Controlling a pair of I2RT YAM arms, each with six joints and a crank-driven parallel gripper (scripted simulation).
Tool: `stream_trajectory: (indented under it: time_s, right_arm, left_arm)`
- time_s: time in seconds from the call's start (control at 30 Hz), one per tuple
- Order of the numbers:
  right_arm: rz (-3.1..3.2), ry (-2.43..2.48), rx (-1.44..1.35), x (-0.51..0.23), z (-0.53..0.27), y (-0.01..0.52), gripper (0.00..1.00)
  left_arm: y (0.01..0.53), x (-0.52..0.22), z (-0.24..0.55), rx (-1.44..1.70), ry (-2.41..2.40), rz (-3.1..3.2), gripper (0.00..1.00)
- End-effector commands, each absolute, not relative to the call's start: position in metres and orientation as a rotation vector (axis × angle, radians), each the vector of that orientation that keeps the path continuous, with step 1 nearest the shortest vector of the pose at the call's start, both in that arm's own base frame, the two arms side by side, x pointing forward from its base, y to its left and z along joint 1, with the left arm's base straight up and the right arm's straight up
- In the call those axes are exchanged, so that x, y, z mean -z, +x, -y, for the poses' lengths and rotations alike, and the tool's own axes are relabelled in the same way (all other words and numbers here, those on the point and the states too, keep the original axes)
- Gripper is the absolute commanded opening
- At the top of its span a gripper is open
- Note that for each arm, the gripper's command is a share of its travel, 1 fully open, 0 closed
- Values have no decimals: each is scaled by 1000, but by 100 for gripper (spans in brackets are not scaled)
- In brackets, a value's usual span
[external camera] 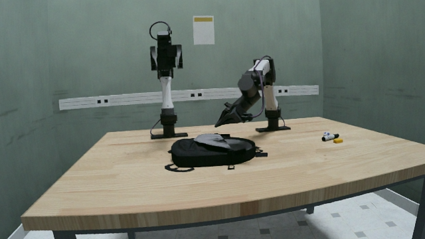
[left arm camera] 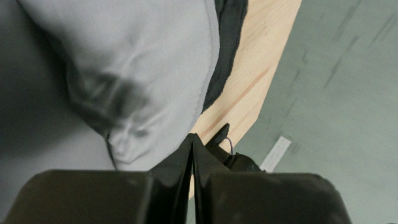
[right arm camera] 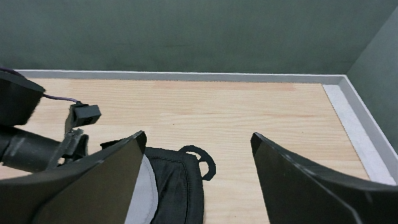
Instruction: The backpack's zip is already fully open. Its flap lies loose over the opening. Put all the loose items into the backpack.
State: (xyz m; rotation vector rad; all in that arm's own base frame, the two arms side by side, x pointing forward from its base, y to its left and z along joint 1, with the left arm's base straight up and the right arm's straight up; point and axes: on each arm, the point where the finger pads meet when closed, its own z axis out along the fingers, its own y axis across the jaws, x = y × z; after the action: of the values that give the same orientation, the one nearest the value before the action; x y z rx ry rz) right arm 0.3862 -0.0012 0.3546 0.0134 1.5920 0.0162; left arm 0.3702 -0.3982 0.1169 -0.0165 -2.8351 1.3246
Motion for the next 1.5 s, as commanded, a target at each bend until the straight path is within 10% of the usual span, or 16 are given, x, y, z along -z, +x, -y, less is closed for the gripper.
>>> stream_trajectory:
  time_s: [0.0, 0.2, 0.23, 1.47]
  right_arm:
    - [-1578, 11, -16, -360, 1, 385, 90]
    - [-1578, 11, -16, -360, 1, 385, 90]
    - [-1578, 11, -16, -360, 1, 385, 90]
    - [-1578, 11, -16, -360, 1, 385, 90]
  left_arm:
    - [365, -142, 390, -1363, -53, 2842, 0]
    - [362, -141, 392, -1356, -63, 2847, 0]
    - [370, -146, 384, -1374, -58, 2903, 90]
    - [377, -276, 147, -868, 29, 4060, 90]
